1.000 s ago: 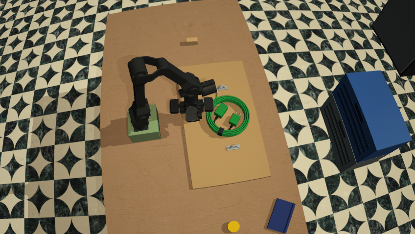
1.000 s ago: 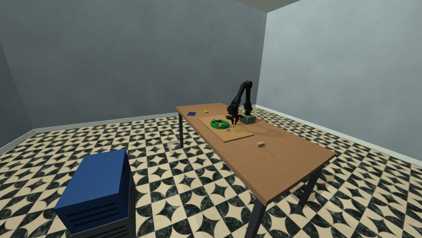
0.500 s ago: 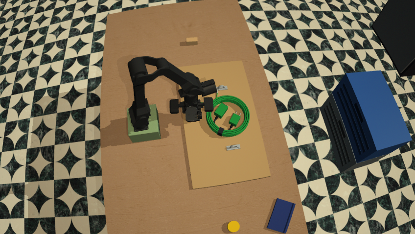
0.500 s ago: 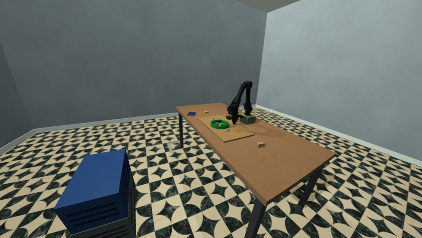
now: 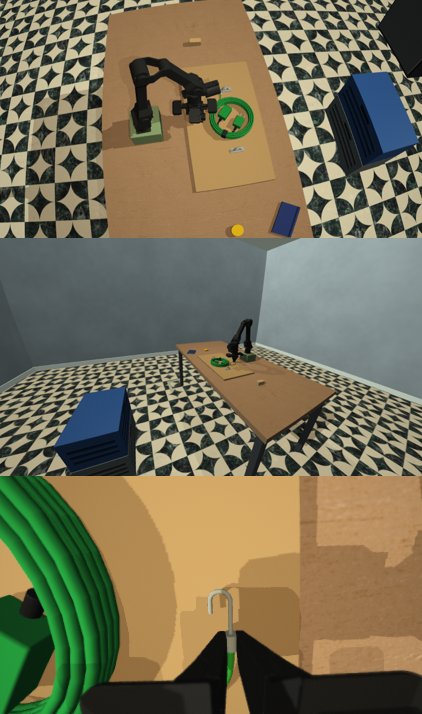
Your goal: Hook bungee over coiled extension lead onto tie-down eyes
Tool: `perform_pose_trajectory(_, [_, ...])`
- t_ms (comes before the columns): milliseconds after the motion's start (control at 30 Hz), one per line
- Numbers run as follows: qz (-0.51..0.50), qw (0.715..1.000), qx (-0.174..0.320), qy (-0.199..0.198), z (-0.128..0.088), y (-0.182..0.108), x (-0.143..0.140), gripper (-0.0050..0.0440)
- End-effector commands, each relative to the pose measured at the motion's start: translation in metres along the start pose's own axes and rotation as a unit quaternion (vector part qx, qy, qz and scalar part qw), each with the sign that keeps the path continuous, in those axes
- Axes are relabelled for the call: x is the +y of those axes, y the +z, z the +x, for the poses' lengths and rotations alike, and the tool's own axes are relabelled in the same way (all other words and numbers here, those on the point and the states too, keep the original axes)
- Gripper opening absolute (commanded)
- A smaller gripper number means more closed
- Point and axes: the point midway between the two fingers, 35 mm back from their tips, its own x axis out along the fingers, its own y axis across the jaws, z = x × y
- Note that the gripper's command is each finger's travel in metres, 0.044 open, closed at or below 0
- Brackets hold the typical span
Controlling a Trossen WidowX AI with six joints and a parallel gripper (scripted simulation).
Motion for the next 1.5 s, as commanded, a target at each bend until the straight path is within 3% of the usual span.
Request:
perform_pose_trajectory(0, [0.003,1.000,0.007,0.019,-0.012,-0.003,0.009,-0.0003])
perform_pose_trajectory(167, [0.003,1.000,0.007,0.019,-0.019,-0.003,0.009,-0.0005])
perform_pose_trajectory(367, [0.003,1.000,0.007,0.019,-0.030,-0.003,0.010,-0.0050])
perform_pose_trajectory(967, [0.003,1.000,0.007,0.019,-0.056,-0.002,0.007,-0.0050])
perform_pose_trajectory(1467, [-0.002,1.000,0.009,0.013,-0.054,0.004,0.018,-0.0050])
